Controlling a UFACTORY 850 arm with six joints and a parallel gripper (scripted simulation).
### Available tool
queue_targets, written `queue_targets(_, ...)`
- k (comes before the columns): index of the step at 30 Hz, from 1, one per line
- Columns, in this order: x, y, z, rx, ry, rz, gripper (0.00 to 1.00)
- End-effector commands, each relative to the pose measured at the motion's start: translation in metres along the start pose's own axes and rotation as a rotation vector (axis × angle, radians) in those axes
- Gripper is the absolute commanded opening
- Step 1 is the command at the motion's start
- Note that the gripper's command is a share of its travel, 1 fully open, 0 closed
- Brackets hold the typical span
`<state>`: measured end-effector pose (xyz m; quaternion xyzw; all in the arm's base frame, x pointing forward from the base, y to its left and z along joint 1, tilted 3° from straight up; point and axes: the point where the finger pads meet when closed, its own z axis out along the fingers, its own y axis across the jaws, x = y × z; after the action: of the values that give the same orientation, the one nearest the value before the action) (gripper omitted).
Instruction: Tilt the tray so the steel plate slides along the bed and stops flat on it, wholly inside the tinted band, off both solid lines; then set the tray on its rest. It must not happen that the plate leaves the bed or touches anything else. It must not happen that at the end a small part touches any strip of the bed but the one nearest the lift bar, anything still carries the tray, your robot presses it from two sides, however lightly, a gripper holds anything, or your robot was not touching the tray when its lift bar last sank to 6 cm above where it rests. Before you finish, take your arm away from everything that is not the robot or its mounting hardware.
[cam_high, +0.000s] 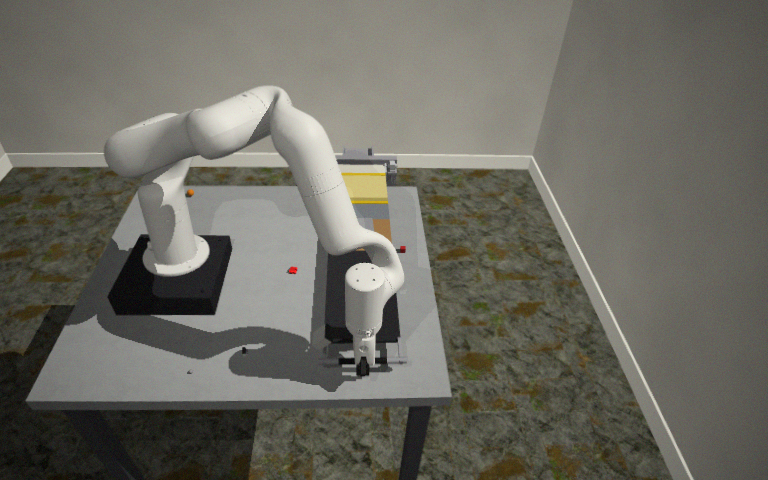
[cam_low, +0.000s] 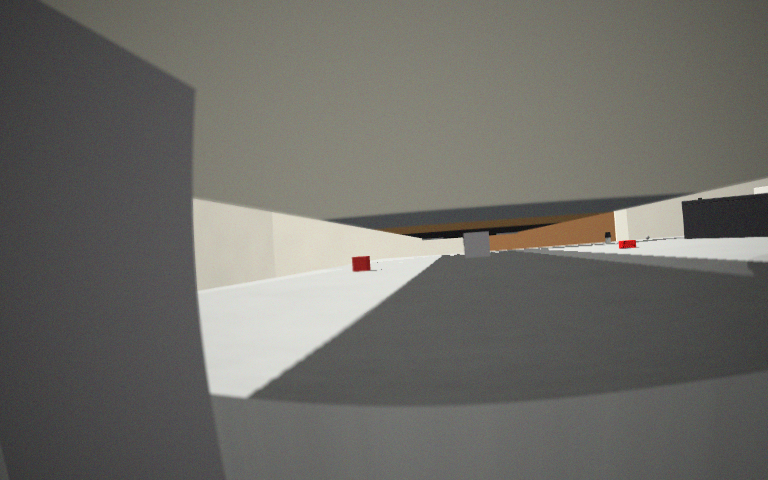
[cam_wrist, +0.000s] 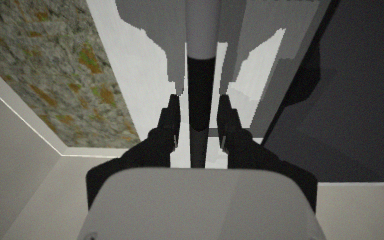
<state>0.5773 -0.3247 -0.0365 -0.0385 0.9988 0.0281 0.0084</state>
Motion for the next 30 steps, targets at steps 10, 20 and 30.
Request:
queue_targets(10, -0.0010, -0.0006, -0.0001, 0.001, -0.002, 0.000, 0.40)
queue_targets(20, -0.0010, -0.0006, -0.0001, 0.001, -0.002, 0.000, 0.00)
queue_targets(30, -0.0010, -0.0006, -0.0001, 0.001, -0.002, 0.000, 0.00)
